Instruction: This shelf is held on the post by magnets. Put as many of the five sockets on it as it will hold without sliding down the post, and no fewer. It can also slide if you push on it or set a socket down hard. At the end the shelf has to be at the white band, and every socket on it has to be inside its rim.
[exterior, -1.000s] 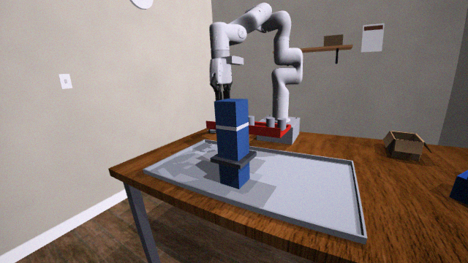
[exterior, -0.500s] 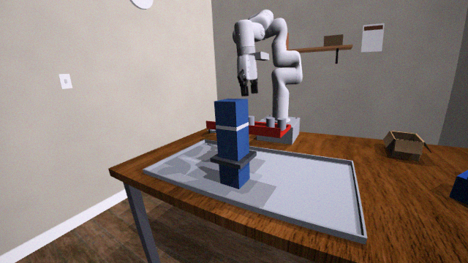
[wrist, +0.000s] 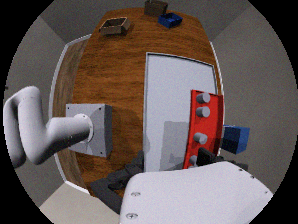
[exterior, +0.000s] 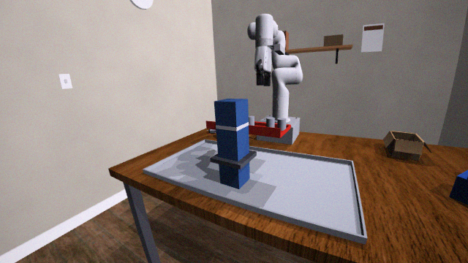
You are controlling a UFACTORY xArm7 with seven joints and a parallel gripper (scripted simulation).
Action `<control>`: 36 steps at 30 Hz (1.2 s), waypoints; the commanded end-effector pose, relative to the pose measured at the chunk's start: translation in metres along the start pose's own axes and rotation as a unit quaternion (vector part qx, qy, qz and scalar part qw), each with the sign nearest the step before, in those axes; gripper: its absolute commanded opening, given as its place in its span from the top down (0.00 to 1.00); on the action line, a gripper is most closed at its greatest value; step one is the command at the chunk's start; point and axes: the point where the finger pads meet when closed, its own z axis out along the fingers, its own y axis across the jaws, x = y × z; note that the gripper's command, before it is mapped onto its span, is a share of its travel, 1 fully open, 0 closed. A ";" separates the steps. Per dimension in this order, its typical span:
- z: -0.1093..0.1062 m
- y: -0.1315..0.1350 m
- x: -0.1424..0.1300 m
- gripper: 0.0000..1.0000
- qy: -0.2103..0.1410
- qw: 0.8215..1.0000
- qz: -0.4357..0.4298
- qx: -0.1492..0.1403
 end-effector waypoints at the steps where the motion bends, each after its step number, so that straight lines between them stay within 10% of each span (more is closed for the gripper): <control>1: -0.044 -0.005 0.001 0.00 -0.001 0.997 -0.048 -0.067; 9: -0.132 -0.036 -0.012 0.00 -0.034 0.966 -0.129 -0.220; 20: -0.198 -0.093 -0.040 0.00 -0.095 0.912 -0.165 -0.362; 36: -0.203 -0.099 -0.043 0.00 -0.102 0.907 -0.166 -0.374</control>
